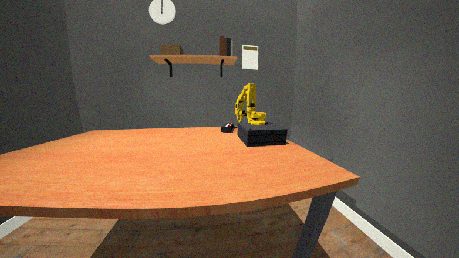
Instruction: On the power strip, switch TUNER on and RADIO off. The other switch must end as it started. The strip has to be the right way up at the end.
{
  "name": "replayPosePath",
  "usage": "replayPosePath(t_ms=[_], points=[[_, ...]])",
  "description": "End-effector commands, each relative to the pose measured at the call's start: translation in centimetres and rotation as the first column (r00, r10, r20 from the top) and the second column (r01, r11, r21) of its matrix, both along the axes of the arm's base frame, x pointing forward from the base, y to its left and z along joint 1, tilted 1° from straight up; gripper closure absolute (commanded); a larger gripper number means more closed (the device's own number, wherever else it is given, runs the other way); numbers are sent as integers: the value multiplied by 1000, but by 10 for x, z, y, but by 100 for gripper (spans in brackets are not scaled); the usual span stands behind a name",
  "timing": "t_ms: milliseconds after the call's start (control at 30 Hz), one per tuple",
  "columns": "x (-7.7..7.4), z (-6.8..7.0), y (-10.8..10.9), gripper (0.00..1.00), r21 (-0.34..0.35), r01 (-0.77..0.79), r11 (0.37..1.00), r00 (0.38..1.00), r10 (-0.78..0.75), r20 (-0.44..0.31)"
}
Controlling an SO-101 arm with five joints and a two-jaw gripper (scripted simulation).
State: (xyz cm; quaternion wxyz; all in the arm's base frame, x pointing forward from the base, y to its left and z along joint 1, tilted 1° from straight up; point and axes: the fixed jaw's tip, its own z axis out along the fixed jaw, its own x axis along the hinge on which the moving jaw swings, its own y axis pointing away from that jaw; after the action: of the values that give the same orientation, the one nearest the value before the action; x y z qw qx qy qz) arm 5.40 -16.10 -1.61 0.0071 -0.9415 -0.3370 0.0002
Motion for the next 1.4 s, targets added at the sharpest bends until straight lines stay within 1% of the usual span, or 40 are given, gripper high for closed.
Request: replayPosePath(t_ms=[0, 133, 267, 367, 500, 567, 733, 867, 1000, 1367], points=[[-2, 0, 1, 100, -4, 22, 1000, 1000, -22, 2], [-1, 0, 0, 100, -4, 16, 1000, 1000, -16, 2], [7, 0, -5, 100, -4, -16, 1000, 1000, 16, 2], [17, -1, -10, 100, -4, -59, 998, 998, 59, 2], [35, -3, -17, 100, -5, -132, 991, 991, 132, 2], [35, -3, -17, 100, -5, -132, 991, 991, 132, 2], [59, -7, -22, 100, -5, -221, 975, 975, 221, 2], [72, -10, -23, 100, -5, -266, 964, 964, 266, 3], [77, -11, -23, 100, -5, -283, 959, 959, 283, 3], [77, -11, -23, 100, -5, -284, 959, 959, 284, 3]])
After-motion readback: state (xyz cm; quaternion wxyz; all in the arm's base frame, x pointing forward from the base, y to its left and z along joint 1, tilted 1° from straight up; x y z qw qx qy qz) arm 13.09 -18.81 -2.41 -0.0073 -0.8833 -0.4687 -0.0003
